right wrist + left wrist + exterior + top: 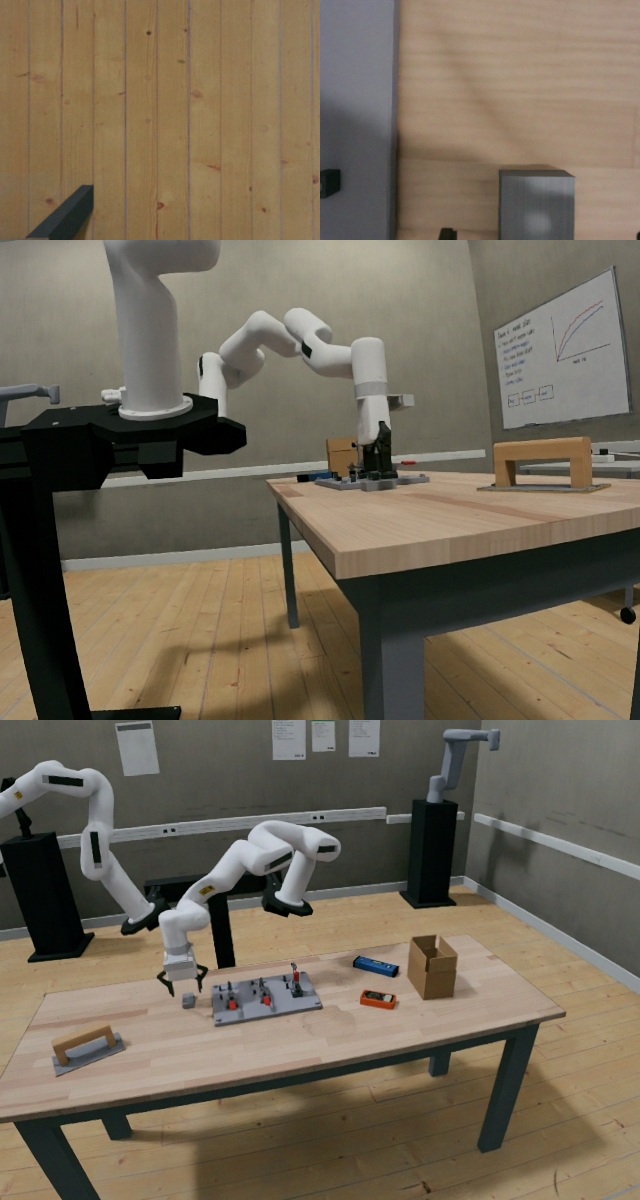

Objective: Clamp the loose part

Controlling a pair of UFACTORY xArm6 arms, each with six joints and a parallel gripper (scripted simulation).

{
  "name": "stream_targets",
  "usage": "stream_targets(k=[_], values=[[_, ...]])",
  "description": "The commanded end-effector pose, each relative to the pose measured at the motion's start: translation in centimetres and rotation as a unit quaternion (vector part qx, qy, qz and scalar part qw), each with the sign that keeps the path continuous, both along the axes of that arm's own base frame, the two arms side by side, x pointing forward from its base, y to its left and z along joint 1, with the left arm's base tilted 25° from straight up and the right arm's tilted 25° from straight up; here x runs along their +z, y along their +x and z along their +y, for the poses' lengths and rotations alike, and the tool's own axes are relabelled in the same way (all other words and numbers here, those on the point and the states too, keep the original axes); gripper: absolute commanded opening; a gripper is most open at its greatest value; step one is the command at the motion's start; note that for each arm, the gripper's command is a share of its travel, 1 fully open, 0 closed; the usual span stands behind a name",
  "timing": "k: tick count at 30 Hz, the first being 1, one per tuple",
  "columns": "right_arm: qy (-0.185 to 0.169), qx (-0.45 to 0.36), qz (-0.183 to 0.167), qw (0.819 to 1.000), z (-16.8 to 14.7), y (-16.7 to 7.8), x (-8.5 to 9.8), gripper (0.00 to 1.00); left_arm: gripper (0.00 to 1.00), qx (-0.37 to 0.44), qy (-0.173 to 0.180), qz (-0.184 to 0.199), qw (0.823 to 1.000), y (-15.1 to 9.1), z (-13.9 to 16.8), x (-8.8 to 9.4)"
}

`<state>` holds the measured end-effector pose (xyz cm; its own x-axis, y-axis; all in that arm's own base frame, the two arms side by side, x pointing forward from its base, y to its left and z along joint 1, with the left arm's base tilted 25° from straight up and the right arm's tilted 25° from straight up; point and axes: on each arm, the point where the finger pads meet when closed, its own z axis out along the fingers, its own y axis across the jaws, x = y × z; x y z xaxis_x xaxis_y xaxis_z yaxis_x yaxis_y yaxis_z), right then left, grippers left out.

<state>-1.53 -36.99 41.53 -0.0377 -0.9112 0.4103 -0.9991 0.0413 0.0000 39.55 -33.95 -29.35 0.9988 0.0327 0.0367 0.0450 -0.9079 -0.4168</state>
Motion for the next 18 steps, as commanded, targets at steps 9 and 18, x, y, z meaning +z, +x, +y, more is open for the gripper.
stream_targets(k=[9, 18], values=[[-0.004, 0.000, 0.000, 1.000, 0.0, 0.0, 0.3, 1.00, 1.00, -0.001, -0.003, -0.003, 1.000, 0.2, -0.2, 0.0], [-0.004, 0.000, 0.000, 1.000, 0.0, 0.0, 0.3, 1.00, 1.00, -0.001, -0.003, -0.003, 1.000, 0.3, 0.4, -1.3]])
